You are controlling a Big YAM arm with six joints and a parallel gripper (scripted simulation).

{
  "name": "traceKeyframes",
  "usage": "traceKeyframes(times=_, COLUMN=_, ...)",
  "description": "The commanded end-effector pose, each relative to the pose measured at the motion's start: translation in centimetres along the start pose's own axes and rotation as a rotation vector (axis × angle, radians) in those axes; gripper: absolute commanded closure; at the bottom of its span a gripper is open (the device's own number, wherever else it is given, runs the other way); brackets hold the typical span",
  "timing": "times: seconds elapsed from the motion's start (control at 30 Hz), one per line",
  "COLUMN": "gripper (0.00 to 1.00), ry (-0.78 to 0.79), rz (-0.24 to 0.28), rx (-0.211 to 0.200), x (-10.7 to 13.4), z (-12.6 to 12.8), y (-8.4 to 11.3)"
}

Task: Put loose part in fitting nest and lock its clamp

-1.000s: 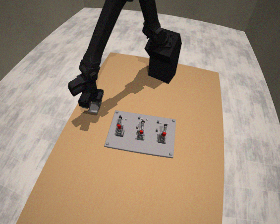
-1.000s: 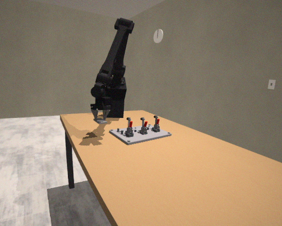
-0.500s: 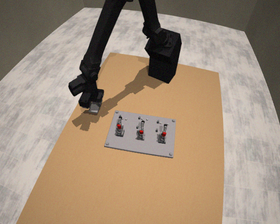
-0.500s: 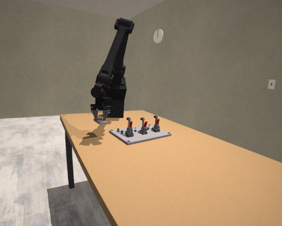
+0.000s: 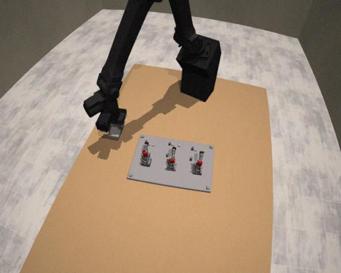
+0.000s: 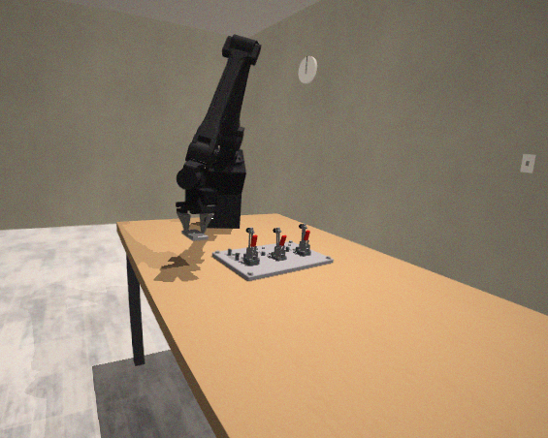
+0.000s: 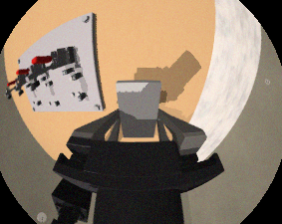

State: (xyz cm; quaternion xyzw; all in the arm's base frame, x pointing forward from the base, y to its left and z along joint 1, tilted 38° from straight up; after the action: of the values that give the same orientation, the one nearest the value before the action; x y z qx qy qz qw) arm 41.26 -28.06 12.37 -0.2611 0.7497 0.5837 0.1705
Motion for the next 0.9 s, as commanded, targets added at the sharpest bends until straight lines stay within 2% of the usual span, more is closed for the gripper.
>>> traceKeyframes(times=0.0, gripper=1.0, ry=0.0, rz=0.001, rx=0.005, x=0.7, z=-0.3, y=-0.4)
traceKeyframes(times=0.63, gripper=1.0, ry=0.0, rz=0.0, rx=0.005, x=0.6, z=-0.3, y=-0.3)
traceKeyframes(times=0.87, gripper=1.0, ry=0.006, rz=-0.027, rx=0.017, x=-0.9, z=1.0, y=0.6)
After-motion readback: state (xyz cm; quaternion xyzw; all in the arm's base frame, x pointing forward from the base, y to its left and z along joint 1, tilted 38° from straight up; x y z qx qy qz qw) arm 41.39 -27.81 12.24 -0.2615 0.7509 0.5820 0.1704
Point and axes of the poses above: the point where the finger pads meet when closed, its own y axis back along the fingers, its own z axis across the jaws, x = y × z, the point moved 1 cm from there along y, back along the fingers, and after that the axes turned 4 degrees about y, right-handed, at the moved point
